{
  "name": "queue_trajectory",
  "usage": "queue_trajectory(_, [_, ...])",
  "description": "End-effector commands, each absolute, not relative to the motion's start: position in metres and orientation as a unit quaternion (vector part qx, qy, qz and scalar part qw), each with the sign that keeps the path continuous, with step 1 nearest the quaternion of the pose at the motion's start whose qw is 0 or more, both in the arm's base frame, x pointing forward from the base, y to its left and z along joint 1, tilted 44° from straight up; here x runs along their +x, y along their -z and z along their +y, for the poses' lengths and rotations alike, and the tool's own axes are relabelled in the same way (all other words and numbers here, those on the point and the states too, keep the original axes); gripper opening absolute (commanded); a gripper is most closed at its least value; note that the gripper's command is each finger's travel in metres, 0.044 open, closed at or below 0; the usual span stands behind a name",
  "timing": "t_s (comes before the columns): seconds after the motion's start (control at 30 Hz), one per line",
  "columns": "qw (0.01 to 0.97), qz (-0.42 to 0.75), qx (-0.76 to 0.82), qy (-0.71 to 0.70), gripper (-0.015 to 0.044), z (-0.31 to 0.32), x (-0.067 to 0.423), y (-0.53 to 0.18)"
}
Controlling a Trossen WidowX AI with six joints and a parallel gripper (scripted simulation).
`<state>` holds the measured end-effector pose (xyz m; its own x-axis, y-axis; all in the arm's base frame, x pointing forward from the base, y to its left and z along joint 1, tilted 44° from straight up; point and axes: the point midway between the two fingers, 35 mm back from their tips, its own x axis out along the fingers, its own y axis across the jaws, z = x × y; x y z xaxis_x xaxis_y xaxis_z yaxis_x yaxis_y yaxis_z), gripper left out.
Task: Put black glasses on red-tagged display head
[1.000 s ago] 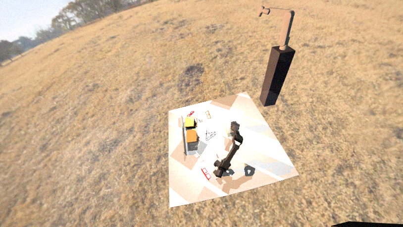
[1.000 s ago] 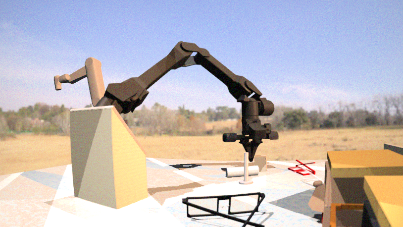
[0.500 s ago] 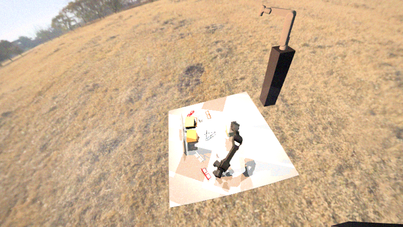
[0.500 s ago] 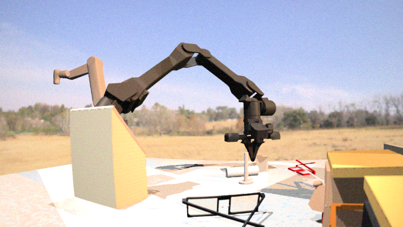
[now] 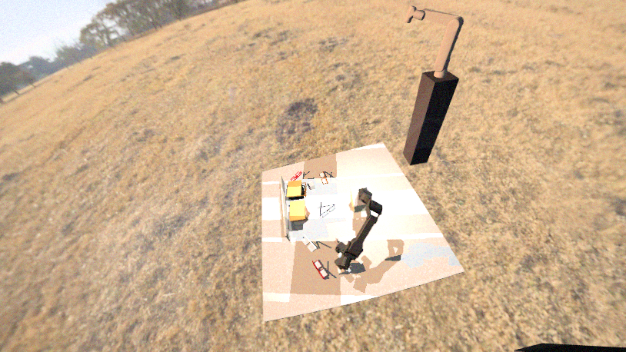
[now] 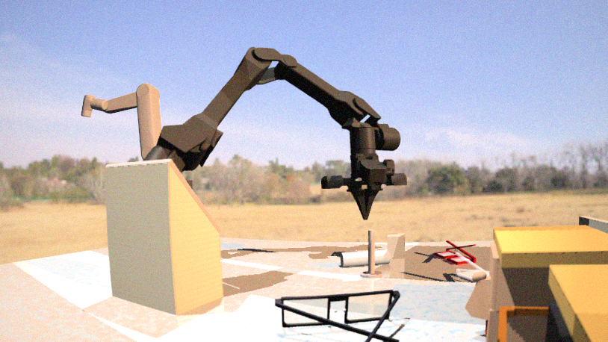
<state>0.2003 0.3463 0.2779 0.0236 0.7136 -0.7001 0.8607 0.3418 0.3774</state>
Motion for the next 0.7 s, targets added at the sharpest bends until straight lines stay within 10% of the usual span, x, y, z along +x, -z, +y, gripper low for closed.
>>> queue_trajectory(0.0, [0.436,0.696,0.563,0.090,0.0000,0.3382,0.1941,-0.2754])
queue_trajectory(0.3, [0.436,0.693,0.568,0.083,0.0200,0.3431,0.1980,-0.2800])
queue_trajectory(0.67, [0.436,0.693,0.568,0.083,0.0200,0.3431,0.1980,-0.2800])
